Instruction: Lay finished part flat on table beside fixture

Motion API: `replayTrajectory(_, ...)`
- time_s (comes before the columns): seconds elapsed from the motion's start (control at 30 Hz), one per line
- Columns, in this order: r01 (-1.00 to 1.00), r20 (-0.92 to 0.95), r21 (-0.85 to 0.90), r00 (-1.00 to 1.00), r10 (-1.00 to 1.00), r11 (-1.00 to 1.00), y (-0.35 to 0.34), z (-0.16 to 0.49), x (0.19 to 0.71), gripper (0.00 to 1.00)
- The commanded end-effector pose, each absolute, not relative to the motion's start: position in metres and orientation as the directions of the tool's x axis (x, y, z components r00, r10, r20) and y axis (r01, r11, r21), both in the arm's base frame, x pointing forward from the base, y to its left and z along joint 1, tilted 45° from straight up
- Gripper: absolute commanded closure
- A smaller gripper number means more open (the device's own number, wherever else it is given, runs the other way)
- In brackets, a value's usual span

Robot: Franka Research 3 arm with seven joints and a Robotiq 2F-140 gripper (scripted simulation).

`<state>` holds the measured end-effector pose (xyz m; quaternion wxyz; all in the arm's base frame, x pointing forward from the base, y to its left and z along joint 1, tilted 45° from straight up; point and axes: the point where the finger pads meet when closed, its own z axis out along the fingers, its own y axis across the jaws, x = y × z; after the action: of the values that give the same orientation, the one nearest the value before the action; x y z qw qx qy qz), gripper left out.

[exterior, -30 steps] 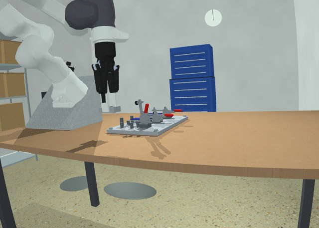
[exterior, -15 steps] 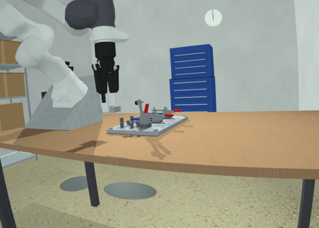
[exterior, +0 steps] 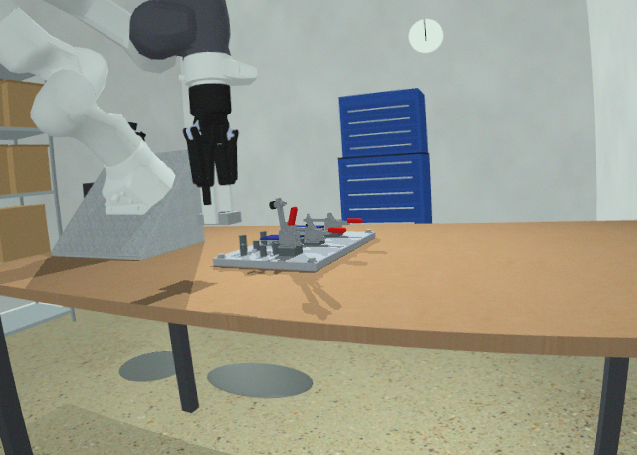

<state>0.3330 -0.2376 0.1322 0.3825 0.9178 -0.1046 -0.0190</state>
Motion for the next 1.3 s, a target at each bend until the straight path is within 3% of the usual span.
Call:
replayTrajectory(0.0,-0.175,0.044,0.707,0.978,-0.204,-0.685,-0.239,0.133,0.333,1.0)
replayTrajectory(1.27,-0.176,0.045,0.707,0.978,-0.205,-0.685,-0.271,0.103,0.327,1.0)
